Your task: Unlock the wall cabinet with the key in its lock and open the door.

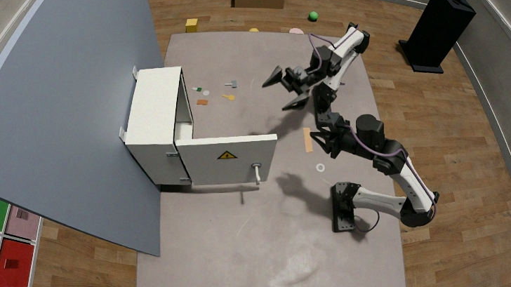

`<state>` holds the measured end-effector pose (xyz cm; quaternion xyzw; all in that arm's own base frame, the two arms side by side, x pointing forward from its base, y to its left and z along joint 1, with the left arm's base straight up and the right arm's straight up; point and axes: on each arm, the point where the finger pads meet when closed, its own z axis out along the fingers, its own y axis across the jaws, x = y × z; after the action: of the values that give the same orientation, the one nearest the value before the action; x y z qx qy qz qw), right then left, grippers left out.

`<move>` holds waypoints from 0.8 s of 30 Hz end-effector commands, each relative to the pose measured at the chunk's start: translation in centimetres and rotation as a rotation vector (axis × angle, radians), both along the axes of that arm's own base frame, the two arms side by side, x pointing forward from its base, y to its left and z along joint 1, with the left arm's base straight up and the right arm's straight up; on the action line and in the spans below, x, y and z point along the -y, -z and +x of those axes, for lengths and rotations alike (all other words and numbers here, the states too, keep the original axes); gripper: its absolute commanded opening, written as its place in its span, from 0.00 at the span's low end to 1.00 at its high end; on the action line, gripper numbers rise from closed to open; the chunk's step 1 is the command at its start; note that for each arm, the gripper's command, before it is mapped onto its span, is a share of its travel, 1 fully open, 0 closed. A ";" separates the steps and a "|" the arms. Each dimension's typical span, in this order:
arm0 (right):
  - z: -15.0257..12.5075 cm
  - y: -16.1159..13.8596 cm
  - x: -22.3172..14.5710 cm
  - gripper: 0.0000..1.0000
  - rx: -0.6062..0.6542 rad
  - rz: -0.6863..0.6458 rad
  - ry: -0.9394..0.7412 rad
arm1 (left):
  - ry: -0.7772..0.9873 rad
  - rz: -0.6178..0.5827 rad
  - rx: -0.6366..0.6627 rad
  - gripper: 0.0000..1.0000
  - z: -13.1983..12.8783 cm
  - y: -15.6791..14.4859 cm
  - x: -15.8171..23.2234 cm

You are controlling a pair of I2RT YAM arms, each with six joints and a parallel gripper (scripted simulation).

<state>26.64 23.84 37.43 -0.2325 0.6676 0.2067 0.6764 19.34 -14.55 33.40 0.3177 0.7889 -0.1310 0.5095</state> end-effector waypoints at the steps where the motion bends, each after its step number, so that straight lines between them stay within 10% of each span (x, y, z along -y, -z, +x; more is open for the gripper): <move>1: -2.0 -2.6 2.3 1.00 0.006 0.059 -0.040 | -0.006 0.001 0.002 0.37 0.1 0.0 0.0; 7: -5.8 -7.1 6.4 1.00 0.111 0.145 -0.057 | -0.006 0.001 0.002 0.37 0.1 0.0 0.0; 24: -7.2 -7.1 8.3 1.00 0.136 0.152 -0.045 | -0.006 0.001 0.002 0.37 0.1 0.0 0.0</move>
<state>19.30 15.24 45.06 -0.2038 0.5907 0.2538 0.7383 19.34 -14.55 33.40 0.3177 0.7889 -0.1310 0.5095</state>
